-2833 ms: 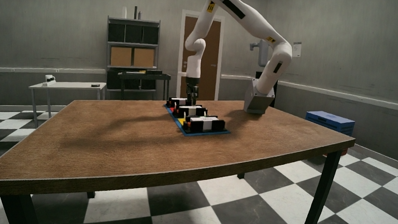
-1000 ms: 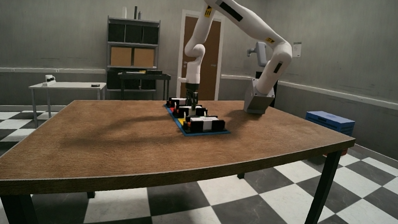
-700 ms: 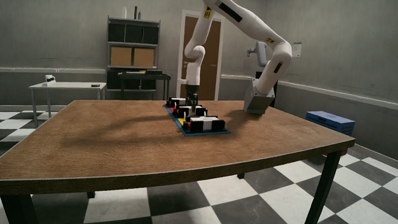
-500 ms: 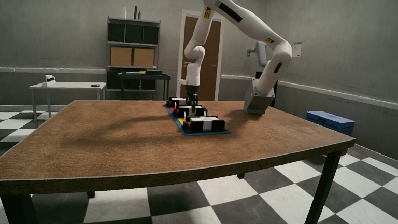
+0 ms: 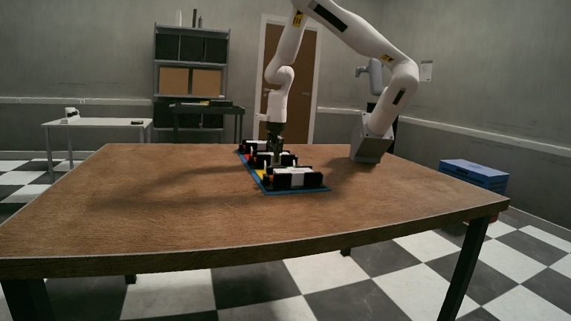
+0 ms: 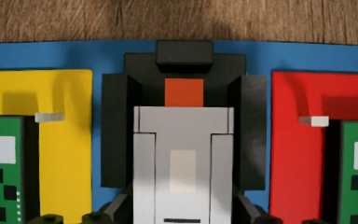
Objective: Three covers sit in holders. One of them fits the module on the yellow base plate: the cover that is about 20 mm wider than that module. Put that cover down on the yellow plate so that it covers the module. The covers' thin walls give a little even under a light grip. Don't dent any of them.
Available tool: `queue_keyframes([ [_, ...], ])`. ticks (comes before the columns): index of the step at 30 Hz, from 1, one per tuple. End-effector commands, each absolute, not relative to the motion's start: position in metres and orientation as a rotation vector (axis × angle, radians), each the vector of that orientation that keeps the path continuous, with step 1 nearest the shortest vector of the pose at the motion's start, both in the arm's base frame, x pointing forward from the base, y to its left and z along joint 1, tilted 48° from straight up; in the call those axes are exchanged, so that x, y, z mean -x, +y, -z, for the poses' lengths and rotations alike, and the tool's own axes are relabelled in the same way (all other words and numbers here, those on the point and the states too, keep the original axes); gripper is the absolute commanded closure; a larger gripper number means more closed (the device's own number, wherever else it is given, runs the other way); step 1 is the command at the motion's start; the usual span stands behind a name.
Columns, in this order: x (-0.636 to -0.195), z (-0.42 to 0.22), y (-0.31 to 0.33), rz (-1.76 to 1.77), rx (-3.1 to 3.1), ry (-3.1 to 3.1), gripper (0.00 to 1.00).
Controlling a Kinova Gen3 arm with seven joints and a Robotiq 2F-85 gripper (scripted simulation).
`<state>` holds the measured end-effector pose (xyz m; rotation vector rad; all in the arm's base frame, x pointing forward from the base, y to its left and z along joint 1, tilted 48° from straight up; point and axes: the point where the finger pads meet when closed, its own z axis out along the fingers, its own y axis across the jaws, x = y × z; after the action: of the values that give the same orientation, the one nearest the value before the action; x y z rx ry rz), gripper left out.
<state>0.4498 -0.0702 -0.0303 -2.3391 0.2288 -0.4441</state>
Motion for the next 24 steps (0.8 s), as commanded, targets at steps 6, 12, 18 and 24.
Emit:
queue_keyframes([
  [6, -0.4500, 0.0300, -0.0712, 0.446, 2.340, 0.230, 0.30],
  [12, -0.4500, 0.0300, -0.0712, 0.446, 2.340, 0.230, 0.30],
  [18, -0.4500, 0.0300, -0.0712, 0.446, 2.340, 0.230, 0.30],
  [24, -0.4500, 0.0300, -0.0712, 0.446, 2.340, 0.230, 1.00],
])
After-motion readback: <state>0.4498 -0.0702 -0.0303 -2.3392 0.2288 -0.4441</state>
